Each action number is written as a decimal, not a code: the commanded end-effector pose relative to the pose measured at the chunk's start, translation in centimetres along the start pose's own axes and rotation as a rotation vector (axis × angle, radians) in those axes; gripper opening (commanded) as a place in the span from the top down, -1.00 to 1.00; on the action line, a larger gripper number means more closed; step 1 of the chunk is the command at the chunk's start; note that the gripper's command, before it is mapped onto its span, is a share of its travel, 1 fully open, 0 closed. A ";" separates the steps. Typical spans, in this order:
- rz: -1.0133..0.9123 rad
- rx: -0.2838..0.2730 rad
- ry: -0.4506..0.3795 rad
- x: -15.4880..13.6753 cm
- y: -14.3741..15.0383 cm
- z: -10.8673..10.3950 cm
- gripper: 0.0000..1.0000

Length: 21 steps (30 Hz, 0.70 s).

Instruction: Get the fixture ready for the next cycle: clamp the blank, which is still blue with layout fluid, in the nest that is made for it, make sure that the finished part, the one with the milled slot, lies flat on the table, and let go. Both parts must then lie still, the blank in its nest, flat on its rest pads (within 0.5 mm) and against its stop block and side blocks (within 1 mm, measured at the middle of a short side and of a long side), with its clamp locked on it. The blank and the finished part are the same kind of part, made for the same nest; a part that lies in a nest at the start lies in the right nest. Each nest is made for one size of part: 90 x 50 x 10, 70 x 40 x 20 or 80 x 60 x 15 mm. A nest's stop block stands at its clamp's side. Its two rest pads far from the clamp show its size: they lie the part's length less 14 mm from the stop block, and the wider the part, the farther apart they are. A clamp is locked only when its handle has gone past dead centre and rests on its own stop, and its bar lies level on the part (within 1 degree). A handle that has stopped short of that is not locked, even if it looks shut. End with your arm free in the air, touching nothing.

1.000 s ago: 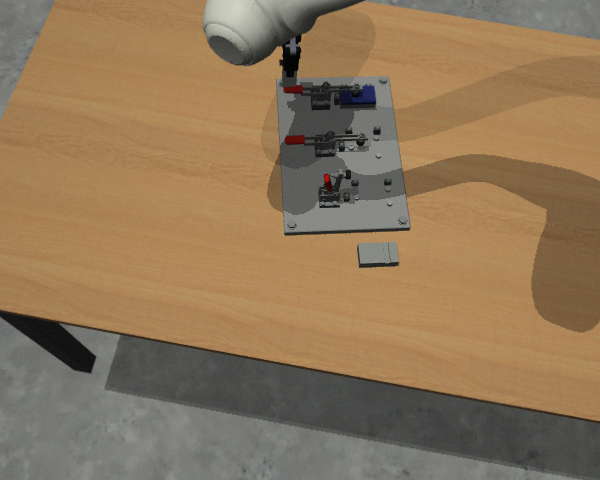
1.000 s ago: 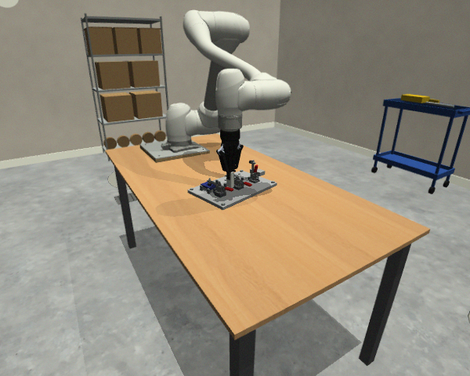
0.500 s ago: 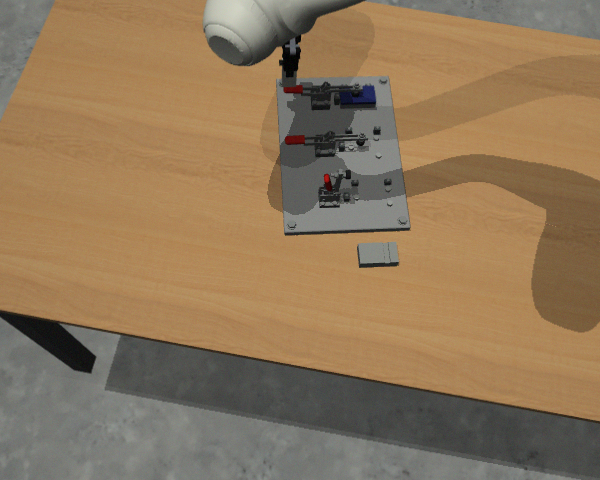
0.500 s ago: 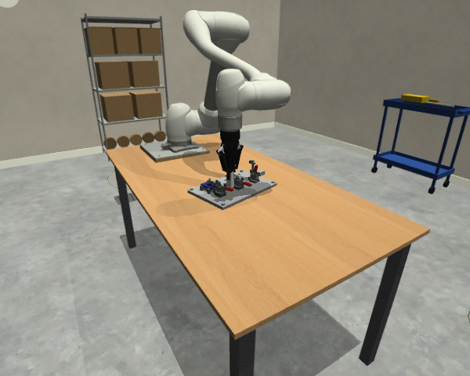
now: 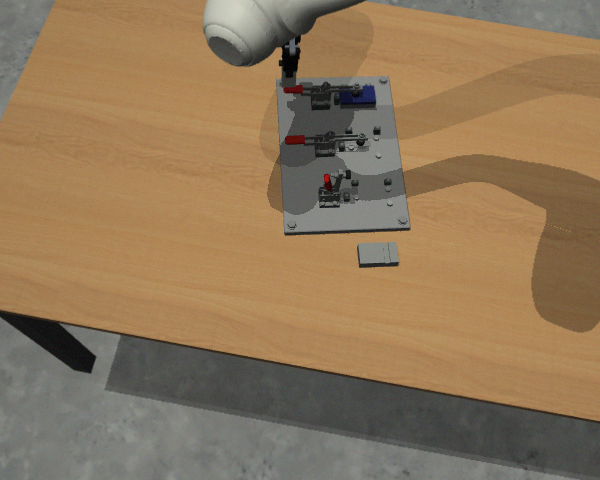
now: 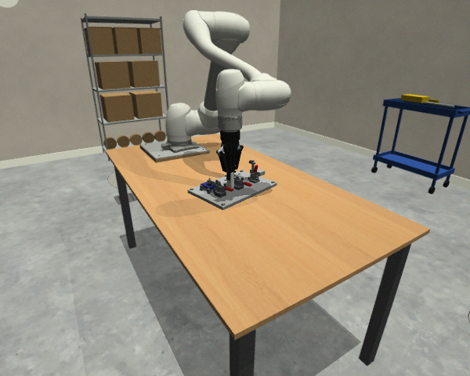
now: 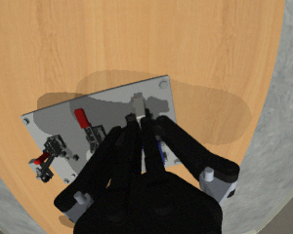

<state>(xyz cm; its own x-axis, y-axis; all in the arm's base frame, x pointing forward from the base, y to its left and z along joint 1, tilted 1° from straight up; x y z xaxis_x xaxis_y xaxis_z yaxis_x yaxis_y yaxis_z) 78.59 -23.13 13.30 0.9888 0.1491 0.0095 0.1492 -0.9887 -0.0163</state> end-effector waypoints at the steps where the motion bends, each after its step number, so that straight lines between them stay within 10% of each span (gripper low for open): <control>1: 0.004 0.005 -0.002 -0.1 0.0 0.5 1.00; 21: 0.004 0.005 -0.002 -0.1 0.0 0.7 1.00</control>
<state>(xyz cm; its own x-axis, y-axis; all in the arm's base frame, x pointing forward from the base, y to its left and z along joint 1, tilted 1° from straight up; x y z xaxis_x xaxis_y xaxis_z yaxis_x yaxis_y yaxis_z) 78.63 -23.14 13.13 0.9888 0.1490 0.0102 0.1492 -0.9887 -0.0159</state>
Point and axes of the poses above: the point where the finger pads meet when closed, its own z axis out along the fingers, its own y axis across the jaws, x = y × z, the point moved 5 cm from there along -z, back along the fingers, and after that the axes turned 4 degrees about -z, right-handed, at the moved point
